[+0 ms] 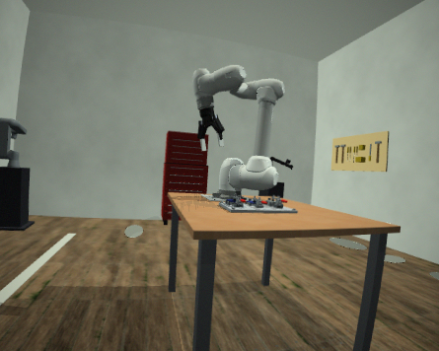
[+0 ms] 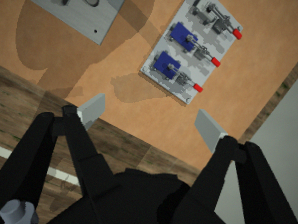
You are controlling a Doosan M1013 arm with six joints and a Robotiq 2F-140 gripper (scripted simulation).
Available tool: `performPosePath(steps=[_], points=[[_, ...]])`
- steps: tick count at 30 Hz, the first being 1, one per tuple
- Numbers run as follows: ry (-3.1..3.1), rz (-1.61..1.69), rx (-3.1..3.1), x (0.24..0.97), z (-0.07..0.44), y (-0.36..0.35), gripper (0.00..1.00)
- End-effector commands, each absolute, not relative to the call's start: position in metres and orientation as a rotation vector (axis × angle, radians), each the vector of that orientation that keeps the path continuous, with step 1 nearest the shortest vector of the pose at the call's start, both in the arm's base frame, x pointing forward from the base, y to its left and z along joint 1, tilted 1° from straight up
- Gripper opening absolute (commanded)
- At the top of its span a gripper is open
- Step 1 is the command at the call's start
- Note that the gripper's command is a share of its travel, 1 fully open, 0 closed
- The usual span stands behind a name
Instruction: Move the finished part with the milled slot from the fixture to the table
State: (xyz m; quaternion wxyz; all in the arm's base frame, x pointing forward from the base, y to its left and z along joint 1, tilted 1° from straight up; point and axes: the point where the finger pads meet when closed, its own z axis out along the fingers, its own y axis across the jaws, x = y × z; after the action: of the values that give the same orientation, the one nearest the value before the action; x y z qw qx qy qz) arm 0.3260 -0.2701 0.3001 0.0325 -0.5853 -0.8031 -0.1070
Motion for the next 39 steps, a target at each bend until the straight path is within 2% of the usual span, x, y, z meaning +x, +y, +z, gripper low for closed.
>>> performPosePath(steps=[1,6,7,21,39], points=[[-2.391,-0.357,-1.862,0.348,0.285,-0.237,1.0],[-2.325,-0.378,-1.902,0.36,0.274,-0.21,1.0],[-2.259,-0.394,-1.937,0.37,0.264,-0.184,1.0],[-1.923,-0.405,-2.076,0.392,0.219,-0.057,1.0],[-1.867,-0.396,-2.094,0.392,0.213,-0.037,1.0]])
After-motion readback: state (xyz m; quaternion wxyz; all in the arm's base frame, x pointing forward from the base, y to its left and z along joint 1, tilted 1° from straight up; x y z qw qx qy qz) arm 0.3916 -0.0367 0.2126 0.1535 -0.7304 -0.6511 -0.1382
